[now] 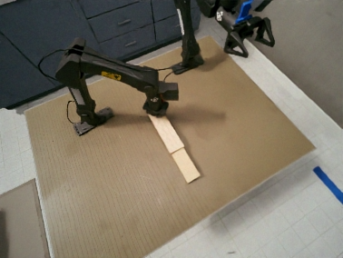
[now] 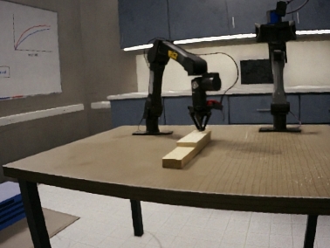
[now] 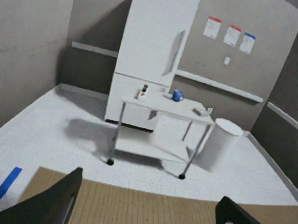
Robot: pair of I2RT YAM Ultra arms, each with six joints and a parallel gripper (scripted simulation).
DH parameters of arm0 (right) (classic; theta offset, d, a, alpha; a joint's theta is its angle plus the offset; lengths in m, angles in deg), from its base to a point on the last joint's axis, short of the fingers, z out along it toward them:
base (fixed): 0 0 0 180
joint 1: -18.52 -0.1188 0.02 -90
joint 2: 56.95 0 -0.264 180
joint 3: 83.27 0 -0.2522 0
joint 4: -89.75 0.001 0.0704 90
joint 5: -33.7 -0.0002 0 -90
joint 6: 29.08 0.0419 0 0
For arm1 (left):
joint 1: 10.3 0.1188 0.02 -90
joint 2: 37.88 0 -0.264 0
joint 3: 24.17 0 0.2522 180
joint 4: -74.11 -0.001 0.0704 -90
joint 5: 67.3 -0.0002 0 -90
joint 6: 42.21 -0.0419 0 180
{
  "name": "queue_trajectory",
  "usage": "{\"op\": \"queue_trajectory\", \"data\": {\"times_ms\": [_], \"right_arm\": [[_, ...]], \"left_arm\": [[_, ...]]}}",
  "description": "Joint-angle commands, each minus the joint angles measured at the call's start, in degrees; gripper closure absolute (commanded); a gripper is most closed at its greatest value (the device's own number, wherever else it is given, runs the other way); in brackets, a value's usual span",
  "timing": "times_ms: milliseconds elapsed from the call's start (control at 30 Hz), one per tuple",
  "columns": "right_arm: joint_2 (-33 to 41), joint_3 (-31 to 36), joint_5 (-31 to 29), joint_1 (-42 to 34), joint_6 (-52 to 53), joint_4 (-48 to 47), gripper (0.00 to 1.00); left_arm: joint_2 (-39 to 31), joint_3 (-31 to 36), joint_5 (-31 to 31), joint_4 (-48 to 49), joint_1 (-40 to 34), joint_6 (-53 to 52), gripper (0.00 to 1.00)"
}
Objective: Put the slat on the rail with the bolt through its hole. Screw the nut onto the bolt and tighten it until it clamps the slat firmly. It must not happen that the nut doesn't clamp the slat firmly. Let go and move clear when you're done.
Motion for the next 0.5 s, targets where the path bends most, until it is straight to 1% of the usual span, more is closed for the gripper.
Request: {"op": "queue_trajectory", "data": {"times_ms": [0,33,333,400,467], "right_arm": [[-0.89,0.61,0.30,0.07,-0.40,-0.94,0.66],[-0.90,0.65,0.31,0.07,-0.40,-0.99,0.66],[0.31,-0.24,0.01,-0.01,-0.01,-0.14,0.79],[0.31,-0.24,0.01,-0.01,-0.01,-0.14,0.79],[0.31,-0.24,0.01,-0.01,-0.01,-0.14,0.82]], "left_arm": [[-0.12,-0.31,-0.01,0.27,-0.01,0.00,0.00],[-0.12,-0.31,-0.01,0.27,-0.01,0.00,0.00],[-0.12,-0.31,-0.01,0.27,-0.01,0.00,0.00],[-0.12,-0.31,-0.01,0.27,-0.01,0.00,0.00],[-0.12,-0.31,-0.01,0.27,-0.01,0.00,0.00]]}}
